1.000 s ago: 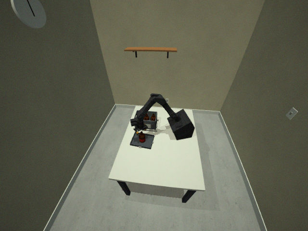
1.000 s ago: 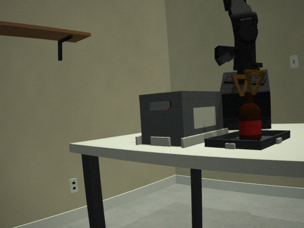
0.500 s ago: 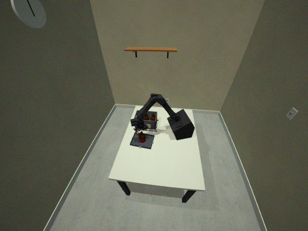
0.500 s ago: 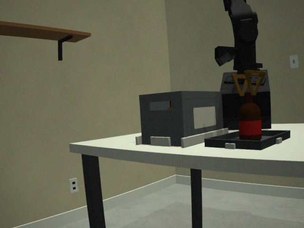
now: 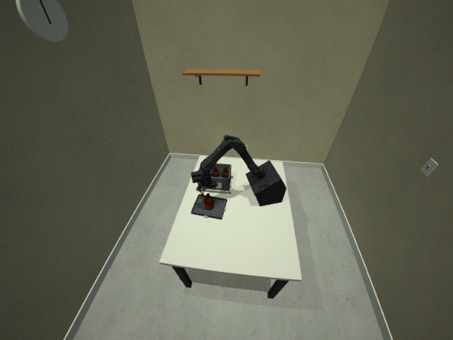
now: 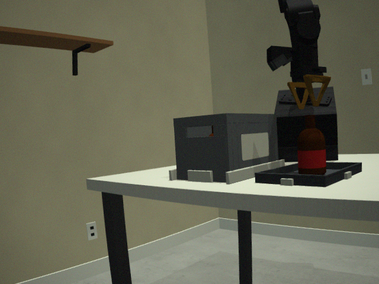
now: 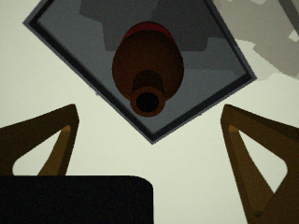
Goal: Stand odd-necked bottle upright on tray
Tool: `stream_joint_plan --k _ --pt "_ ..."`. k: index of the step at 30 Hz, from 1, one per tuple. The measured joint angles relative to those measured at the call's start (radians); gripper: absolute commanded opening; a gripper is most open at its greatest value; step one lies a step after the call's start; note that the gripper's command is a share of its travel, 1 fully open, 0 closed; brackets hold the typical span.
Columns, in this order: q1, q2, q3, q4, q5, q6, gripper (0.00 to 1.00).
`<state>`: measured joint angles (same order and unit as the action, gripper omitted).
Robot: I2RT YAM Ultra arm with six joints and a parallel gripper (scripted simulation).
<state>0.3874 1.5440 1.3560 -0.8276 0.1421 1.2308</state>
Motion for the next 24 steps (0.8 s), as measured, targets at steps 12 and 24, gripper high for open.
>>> stream_joint_plan --k 12,24 --pt "0.005 -0.036 0.047 -0.081 0.001 0.005 1.0" --pt "0.008 -0.052 0.077 -0.137 0.002 0.008 1.0"
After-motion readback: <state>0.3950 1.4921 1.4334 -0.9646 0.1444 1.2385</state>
